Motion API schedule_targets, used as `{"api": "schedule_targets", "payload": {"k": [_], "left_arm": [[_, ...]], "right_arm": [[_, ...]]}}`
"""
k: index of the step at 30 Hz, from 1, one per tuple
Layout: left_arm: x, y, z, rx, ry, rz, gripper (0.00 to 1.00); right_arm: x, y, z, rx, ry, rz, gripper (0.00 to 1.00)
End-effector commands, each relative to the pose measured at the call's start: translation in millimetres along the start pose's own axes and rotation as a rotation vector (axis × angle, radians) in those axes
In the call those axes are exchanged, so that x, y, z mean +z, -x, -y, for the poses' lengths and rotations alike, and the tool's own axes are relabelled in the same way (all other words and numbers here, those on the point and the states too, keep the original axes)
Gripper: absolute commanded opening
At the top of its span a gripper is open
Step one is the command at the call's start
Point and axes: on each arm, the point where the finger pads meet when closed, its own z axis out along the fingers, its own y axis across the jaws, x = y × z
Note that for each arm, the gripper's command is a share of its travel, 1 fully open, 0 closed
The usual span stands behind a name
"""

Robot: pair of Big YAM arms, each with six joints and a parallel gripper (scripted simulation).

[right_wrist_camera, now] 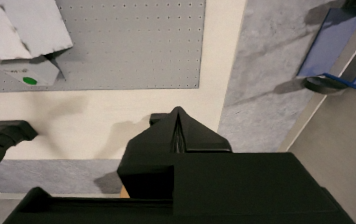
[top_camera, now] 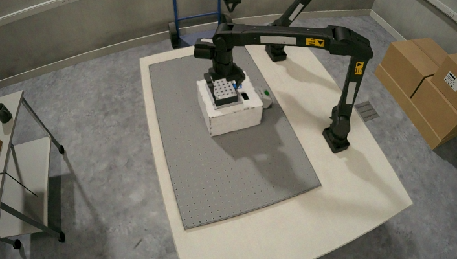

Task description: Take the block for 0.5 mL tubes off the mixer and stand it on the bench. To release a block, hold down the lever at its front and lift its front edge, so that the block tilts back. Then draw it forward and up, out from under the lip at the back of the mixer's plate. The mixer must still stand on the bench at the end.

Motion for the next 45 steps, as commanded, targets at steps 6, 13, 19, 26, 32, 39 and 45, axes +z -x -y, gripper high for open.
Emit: {"api": "schedule_targets", "payload": {"k": [6,13,19,26,32,39,45], "left_arm": [[-16.8,12.7,-12.3,0.0,0.029,0.02,1.0],[-18.9,8.2,-4.9,0.0,0.024,0.017,1.0],[-19.8,4.7,1.0,0.001,0.028,0.02,1.0],[-14.7,4.1,2.0,0.001,0.032,0.022,1.0],[-25.0,9.2,-6.6,0.001,0.063,0.041,1.0],[-34.4,12.6,-12.3,0.001,0.083,0.053,1.0],[-35.7,13.1,-13.2,0.001,0.085,0.055,1.0]], "right_arm": [[-25.6,10.0,-0.2,-0.003,-0.013,0.067,0.0],[-25.2,9.8,-0.2,-0.002,-0.012,0.065,0.0],[-24.7,9.6,-0.2,-0.001,-0.012,0.062,0.0],[-24.4,9.4,-0.2,-0.001,-0.012,0.061,0.0],[-23.9,9.1,-0.2,0.0,-0.011,0.058,0.0],[-23.4,8.9,-0.2,0.001,-0.011,0.056,0.0],[-23.1,8.7,-0.2,0.001,-0.011,0.054,0.0]]}}
